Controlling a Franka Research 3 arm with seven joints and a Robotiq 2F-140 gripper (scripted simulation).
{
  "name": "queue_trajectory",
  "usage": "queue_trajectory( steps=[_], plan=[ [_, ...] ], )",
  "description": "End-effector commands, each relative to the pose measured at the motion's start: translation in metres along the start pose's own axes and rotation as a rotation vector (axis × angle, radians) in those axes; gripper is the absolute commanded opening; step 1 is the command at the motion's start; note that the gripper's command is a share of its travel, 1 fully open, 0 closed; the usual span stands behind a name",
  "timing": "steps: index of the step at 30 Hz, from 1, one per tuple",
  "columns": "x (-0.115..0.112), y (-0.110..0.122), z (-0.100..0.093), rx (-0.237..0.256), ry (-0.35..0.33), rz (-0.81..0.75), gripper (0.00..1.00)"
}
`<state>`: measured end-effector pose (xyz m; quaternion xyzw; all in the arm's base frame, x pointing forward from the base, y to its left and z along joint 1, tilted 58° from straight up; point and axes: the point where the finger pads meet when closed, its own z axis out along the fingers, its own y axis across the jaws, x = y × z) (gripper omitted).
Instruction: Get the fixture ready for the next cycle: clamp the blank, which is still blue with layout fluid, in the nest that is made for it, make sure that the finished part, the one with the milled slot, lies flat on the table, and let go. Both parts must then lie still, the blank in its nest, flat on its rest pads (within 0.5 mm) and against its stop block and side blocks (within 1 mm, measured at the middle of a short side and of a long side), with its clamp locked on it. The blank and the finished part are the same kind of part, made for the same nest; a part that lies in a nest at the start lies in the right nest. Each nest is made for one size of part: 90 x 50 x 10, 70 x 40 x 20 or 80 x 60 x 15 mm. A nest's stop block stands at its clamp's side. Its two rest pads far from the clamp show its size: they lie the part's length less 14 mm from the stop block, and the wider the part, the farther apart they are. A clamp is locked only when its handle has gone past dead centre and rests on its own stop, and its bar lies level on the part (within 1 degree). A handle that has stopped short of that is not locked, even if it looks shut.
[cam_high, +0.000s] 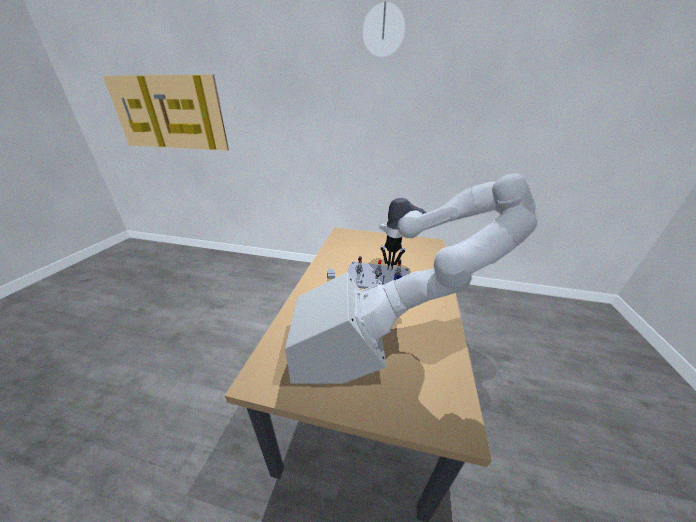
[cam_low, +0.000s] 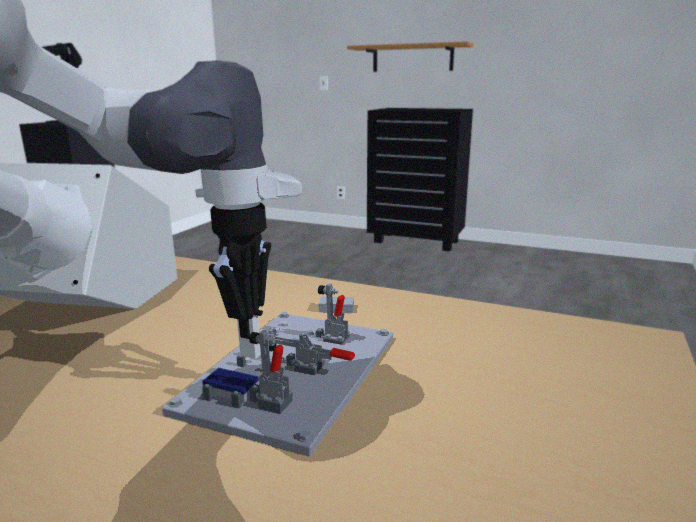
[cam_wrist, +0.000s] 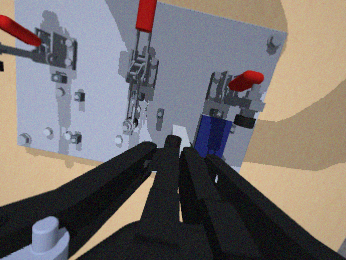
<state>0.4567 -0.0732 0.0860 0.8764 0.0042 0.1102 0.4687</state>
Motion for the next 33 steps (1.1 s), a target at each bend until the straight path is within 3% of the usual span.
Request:
queue_trajectory(
  steps=[1,14,15,17,20,27,33],
  plan=[
    [-0.002,0.004,-0.006,-0.011,-0.010,-0.006,0.00],
    [-0.002,0.004,-0.007,-0.011,-0.010,-0.006,0.00],
    [-0.002,0.004,-0.007,-0.011,-0.010,-0.006,0.28],
    [-0.002,0.004,-0.011,-0.011,-0.010,-0.006,0.28],
    [-0.002,0.004,-0.030,-0.011,-0.010,-0.006,0.28],
    [-0.001,0.003,-0.110,-0.011,-0.010,-0.006,0.28],
    [-0.001,0.002,-0.126,-0.011,-0.010,-0.006,0.28]
  ],
)
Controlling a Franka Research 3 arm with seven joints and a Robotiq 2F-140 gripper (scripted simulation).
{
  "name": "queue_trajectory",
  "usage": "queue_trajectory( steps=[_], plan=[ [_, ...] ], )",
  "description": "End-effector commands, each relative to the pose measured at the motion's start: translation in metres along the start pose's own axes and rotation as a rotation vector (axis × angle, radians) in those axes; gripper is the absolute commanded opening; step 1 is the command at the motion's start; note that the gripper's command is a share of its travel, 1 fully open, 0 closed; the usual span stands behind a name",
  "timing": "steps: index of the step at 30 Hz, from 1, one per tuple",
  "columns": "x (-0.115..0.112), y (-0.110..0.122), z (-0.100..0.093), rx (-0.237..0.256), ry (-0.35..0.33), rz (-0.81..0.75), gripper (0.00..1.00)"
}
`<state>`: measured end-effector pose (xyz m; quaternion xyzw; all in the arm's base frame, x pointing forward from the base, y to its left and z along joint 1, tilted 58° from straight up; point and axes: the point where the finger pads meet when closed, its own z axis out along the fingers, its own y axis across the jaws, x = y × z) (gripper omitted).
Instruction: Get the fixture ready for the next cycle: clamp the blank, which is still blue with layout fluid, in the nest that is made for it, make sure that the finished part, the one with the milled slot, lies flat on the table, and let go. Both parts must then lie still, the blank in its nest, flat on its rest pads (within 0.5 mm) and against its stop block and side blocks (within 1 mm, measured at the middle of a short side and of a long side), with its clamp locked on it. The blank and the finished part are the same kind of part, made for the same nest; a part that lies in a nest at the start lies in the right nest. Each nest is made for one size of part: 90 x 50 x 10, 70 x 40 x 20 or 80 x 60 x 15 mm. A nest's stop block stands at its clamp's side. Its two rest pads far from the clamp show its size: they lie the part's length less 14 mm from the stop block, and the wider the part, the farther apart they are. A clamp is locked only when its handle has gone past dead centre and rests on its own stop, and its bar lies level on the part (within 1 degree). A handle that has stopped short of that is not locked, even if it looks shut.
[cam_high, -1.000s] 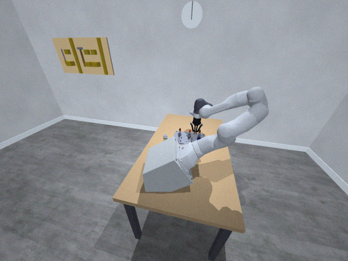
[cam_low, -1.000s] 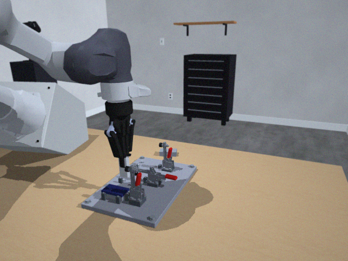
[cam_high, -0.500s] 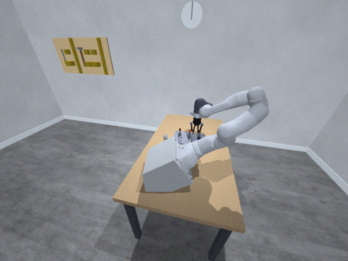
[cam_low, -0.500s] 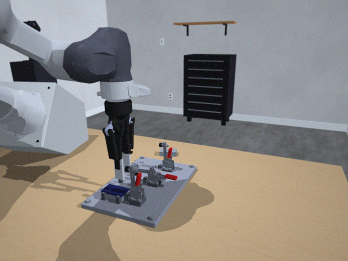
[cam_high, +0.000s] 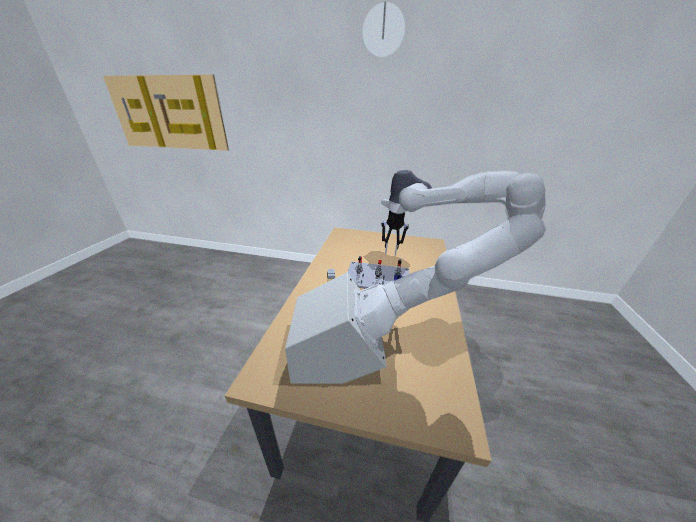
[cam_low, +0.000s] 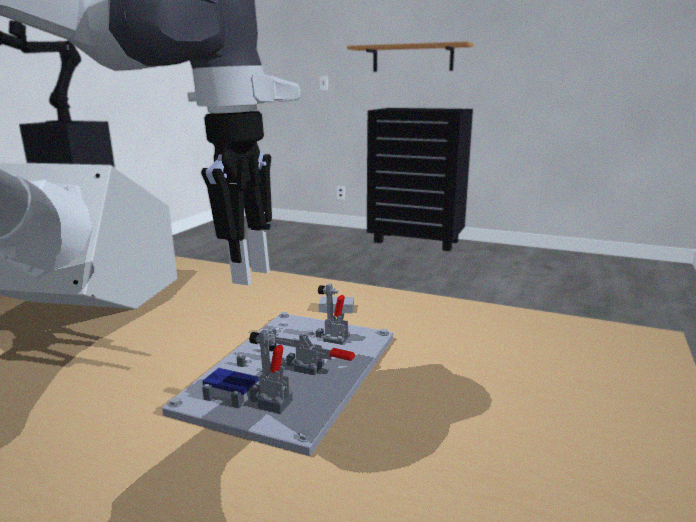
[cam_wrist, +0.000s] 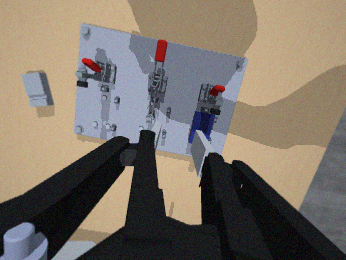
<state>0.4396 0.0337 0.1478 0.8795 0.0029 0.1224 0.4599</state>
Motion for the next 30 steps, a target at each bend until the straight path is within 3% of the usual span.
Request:
queue_trajectory(
  steps=[1,18,30],
  plan=[
    [-0.008,0.010,-0.002,-0.029,-0.030,-0.022,0.28],
    [-0.007,0.053,-0.004,-0.029,-0.030,-0.022,0.28],
    [-0.007,0.055,-0.004,-0.029,-0.030,-0.022,0.28]
  ],
)
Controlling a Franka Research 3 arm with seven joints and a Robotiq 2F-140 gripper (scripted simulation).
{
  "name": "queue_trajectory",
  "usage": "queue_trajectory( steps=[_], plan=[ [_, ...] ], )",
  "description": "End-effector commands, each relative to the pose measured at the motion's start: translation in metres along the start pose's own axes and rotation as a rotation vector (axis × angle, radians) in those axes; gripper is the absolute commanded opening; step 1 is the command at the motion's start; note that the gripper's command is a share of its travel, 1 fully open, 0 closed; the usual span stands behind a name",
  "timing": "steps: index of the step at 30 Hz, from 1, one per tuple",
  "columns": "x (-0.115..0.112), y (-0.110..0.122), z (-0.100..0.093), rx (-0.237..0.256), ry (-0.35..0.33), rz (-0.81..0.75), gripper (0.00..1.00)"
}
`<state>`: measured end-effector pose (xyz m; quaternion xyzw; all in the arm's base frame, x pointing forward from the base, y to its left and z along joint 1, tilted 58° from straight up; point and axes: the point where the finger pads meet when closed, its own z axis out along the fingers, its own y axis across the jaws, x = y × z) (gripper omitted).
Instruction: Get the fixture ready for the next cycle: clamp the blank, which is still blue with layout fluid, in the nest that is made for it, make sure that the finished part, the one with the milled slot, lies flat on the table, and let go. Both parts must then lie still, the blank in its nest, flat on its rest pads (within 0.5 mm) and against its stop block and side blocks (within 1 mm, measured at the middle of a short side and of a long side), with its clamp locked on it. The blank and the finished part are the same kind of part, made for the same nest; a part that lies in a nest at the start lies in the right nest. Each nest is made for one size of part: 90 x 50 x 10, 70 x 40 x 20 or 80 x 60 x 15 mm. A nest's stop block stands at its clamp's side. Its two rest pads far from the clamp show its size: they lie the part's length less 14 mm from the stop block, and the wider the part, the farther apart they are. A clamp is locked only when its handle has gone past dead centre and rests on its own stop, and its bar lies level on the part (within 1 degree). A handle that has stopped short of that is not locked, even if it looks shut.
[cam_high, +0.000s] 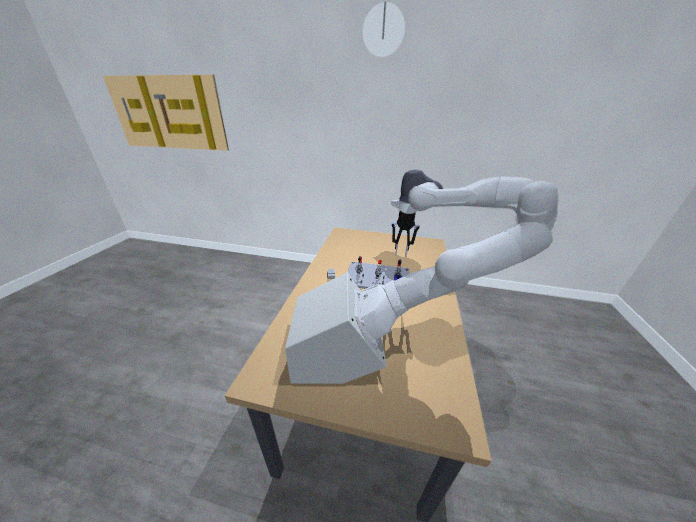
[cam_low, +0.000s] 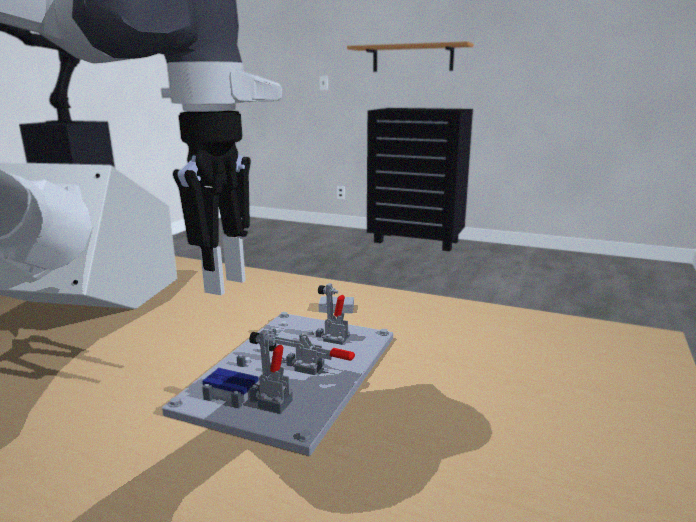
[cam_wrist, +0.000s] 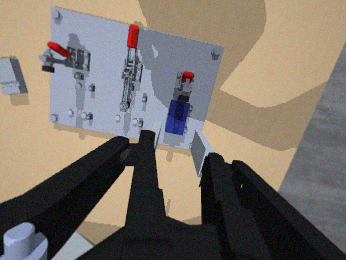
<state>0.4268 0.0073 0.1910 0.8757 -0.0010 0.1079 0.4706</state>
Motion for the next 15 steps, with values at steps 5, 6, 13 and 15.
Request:
queue_trajectory(
  steps=[5,6,13,15],
  plan=[
    [-0.001,0.003,0.001,-0.006,-0.001,-0.012,0.28],
    [-0.001,0.003,0.001,-0.006,-0.001,-0.012,0.28],
    [-0.001,0.003,0.014,-0.006,-0.001,-0.012,0.28],
    [-0.001,0.003,0.027,-0.006,-0.001,-0.012,0.28]
  ],
)
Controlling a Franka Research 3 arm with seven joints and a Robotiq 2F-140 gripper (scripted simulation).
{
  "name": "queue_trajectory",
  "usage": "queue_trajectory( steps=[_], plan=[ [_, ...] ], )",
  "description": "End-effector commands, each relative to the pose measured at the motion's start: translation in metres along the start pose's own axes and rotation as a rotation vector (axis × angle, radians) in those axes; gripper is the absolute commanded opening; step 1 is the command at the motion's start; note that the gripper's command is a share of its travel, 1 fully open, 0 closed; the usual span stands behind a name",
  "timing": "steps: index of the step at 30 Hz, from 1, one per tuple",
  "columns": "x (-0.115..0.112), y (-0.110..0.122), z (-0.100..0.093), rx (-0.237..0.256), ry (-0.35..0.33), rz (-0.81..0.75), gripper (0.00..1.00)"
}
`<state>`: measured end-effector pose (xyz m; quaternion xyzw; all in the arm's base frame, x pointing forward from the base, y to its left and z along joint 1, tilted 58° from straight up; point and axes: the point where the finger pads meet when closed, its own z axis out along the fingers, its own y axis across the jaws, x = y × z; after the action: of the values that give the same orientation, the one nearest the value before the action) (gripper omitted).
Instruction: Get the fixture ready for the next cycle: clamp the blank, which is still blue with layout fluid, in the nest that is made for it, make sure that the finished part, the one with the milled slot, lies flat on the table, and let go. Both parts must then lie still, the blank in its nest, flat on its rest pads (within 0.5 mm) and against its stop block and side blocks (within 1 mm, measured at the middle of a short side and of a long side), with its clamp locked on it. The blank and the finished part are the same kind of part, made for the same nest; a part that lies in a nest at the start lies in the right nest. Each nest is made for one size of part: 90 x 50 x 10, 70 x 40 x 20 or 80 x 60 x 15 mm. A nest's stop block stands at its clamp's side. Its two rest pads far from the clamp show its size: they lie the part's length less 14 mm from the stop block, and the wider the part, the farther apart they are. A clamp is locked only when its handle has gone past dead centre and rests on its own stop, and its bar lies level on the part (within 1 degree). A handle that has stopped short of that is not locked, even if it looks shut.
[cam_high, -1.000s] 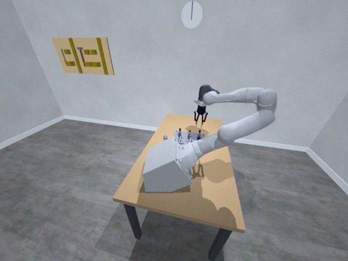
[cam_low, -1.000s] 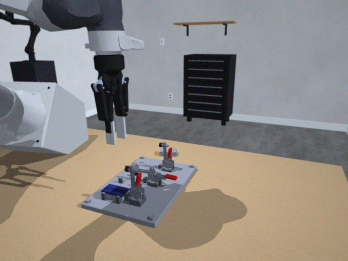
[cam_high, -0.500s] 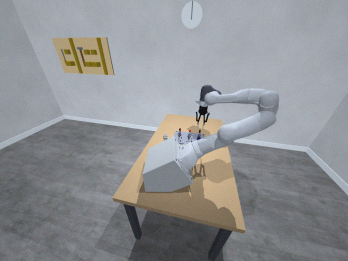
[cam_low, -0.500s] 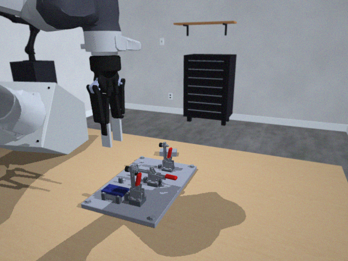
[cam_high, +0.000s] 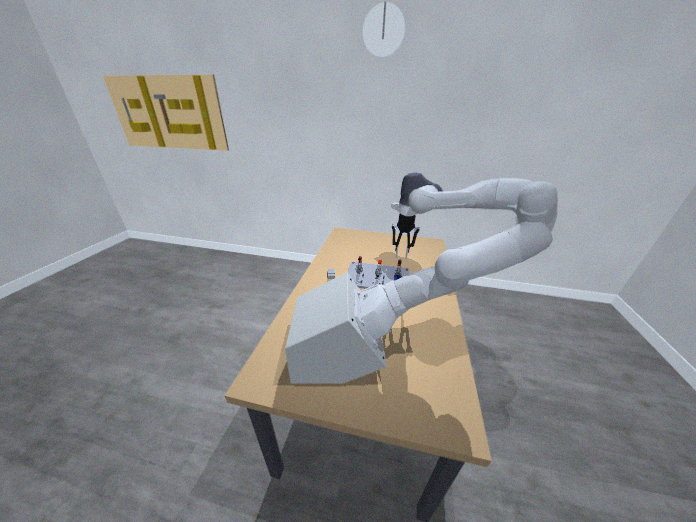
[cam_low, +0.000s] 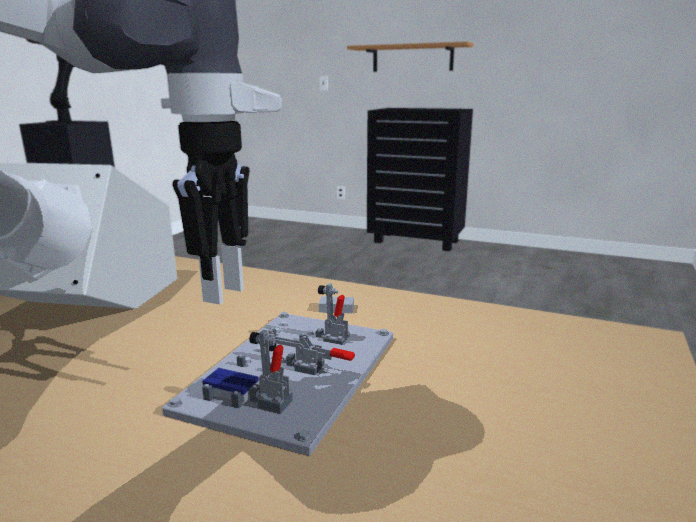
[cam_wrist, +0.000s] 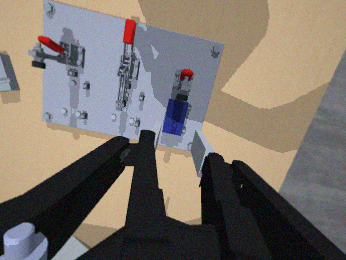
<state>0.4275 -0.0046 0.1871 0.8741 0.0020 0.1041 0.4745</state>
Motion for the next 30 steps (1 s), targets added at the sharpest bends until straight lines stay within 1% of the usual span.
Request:
queue_trajectory(
  steps=[1,3,6,8,14,18,20,26,30],
  plan=[
    [0.001,0.000,0.022,0.001,0.002,-0.003,0.28],
    [0.001,0.000,0.022,0.001,0.002,-0.003,0.28],
    [0.001,0.000,0.042,0.001,0.002,-0.003,0.28],
    [0.001,0.000,0.048,0.001,0.002,-0.003,0.28],
    [0.004,0.000,0.049,0.001,0.002,-0.003,0.28],
    [0.021,-0.001,0.049,0.001,0.002,-0.003,0.28],
    [0.021,-0.001,0.049,0.001,0.002,-0.003,0.28],
    [0.059,-0.001,0.049,0.001,0.002,-0.003,0.28],
    [0.075,-0.001,0.049,0.001,0.002,-0.003,0.28]
  ],
)
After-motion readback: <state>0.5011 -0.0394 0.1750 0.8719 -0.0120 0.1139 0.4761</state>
